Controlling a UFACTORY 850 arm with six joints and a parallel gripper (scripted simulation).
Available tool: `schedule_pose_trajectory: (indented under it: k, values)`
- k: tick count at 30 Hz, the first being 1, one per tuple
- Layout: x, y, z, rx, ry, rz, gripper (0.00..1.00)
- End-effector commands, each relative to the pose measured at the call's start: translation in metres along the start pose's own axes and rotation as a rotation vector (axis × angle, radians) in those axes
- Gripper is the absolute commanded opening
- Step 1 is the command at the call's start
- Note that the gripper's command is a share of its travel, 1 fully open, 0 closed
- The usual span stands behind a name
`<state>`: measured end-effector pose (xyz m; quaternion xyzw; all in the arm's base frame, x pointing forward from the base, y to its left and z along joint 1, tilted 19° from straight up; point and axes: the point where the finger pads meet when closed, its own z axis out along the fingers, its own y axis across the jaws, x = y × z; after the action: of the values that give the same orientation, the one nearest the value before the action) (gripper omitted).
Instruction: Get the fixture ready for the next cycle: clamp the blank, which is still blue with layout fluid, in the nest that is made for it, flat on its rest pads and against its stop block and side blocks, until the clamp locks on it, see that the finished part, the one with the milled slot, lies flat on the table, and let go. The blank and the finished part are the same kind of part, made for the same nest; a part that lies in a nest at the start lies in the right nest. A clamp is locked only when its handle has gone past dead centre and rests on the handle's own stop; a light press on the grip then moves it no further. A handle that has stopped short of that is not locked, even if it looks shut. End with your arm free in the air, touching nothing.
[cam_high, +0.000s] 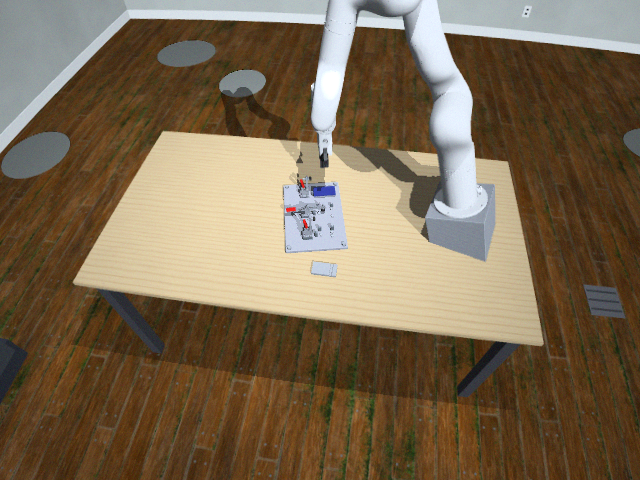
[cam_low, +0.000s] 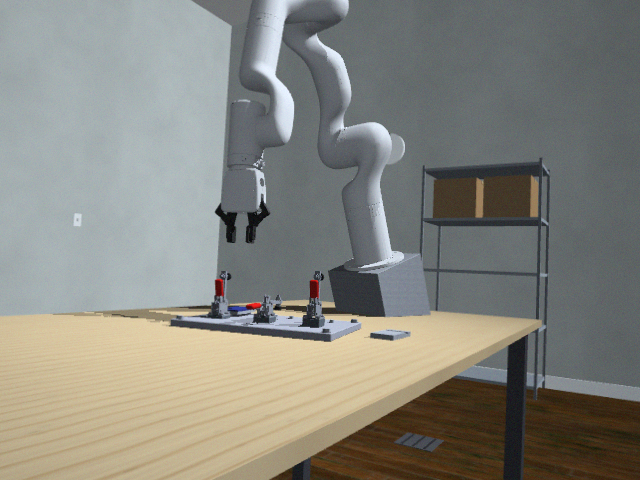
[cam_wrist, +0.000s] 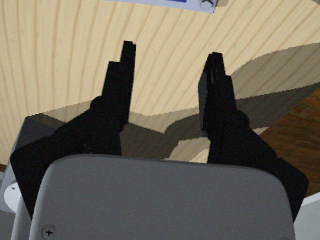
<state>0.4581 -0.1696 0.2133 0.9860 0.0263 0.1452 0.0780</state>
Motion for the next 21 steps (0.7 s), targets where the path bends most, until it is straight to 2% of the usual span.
schedule_pose_trajectory:
  k: [1,9,21]
  values:
    - [-0.001,0.000,0.025,0.001,-0.001,-0.002,0.47]
    - [-0.001,0.000,0.048,0.001,-0.001,-0.002,0.47]
    - [0.009,0.000,0.049,0.001,-0.001,-0.002,0.47]
